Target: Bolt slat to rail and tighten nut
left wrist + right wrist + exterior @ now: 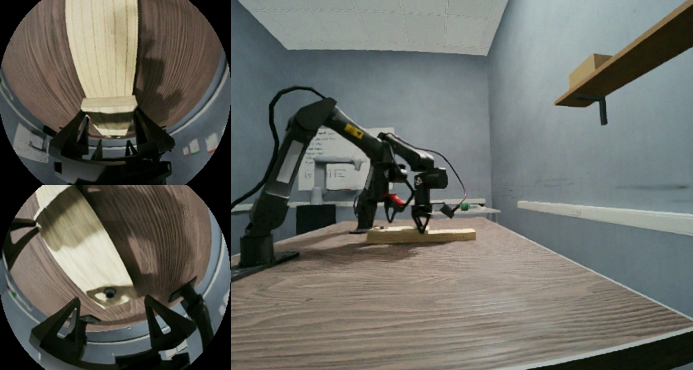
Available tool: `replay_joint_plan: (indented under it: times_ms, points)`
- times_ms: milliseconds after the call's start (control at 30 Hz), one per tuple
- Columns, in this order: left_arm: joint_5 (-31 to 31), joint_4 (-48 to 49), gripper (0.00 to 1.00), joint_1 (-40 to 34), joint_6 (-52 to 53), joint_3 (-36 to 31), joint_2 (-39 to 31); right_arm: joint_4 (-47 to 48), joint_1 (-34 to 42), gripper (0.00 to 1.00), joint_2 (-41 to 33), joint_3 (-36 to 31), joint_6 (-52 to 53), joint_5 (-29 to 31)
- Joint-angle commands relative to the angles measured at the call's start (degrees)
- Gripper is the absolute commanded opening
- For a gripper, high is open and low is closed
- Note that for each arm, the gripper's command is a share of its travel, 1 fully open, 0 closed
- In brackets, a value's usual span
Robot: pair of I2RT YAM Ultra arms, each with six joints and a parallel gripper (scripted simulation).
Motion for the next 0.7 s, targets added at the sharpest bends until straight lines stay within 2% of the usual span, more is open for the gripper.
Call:
replay_joint_plan:
  times_ms: [0, 433, 500, 533, 667]
  points:
    - [-0.04, 0.04, 0.72, 0.0, -0.05, 0.25, -0.44, -0.05, 0.0, 1.0, -0.3, 0.1, 0.01, 0.02]
    - [-0.04, 0.04, 0.72, 0.0, -0.05, 0.25, -0.44, -0.05, 0.0, 1.0, -0.3, 0.1, 0.01, 0.02]
    - [-0.04, 0.04, 0.95, 0.0, -0.05, 0.25, -0.44, -1.76, 0.0, 1.0, -1.05, 1.33, 0.0, 0.01]
    - [-0.04, 0.04, 1.0, 0.0, -0.05, 0.25, -0.44, -1.46, 0.0, 1.0, -0.93, 1.22, 0.01, 0.01]
    - [-0.04, 0.04, 1.0, 0.0, -0.05, 0.25, -0.44, 0.02, 0.0, 1.0, -0.36, 0.25, 0.01, 0.02]
